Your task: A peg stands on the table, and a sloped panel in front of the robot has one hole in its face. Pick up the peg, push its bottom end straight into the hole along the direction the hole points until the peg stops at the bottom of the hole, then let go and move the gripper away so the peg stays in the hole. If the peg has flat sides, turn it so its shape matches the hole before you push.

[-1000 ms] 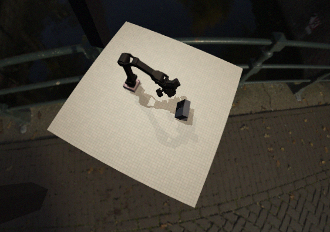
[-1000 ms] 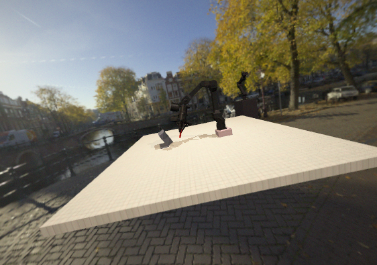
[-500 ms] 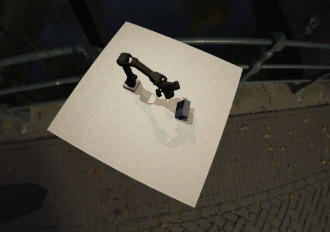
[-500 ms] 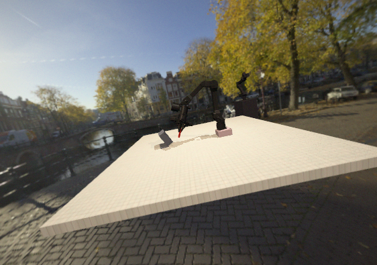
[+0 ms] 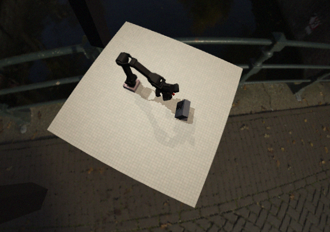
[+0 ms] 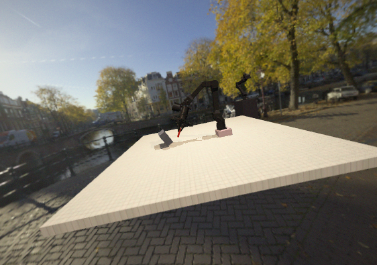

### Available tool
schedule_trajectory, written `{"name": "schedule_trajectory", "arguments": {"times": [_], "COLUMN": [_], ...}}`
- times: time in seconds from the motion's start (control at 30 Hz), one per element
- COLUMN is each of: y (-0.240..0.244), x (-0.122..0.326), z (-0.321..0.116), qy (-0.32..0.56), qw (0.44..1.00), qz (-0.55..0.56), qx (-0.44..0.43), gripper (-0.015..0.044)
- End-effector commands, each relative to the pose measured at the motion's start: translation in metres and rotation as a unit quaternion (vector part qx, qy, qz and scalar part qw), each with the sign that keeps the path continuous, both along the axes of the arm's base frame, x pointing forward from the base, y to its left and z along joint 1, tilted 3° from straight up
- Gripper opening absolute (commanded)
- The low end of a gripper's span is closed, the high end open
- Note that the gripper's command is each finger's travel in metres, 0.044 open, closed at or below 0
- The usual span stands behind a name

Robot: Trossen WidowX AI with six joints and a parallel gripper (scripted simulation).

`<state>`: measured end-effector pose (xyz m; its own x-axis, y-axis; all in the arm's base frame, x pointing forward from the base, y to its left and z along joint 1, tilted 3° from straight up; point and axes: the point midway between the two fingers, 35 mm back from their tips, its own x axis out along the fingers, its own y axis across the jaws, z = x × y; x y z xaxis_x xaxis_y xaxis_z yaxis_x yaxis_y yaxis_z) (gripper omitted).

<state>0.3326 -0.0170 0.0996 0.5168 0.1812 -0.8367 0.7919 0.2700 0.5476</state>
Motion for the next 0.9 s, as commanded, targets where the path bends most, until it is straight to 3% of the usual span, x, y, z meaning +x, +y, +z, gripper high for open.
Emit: {"name": "schedule_trajectory", "arguments": {"times": [0.0,0.87], "y": [-0.003,-0.021], "x": [-0.002,-0.002], "z": [-0.001,0.001], "qy": [-0.003,-0.026], "qw": [0.999,0.982], "qz": [-0.026,-0.153], "qx": [0.019,0.107], "gripper": [0.0,0.0]}}
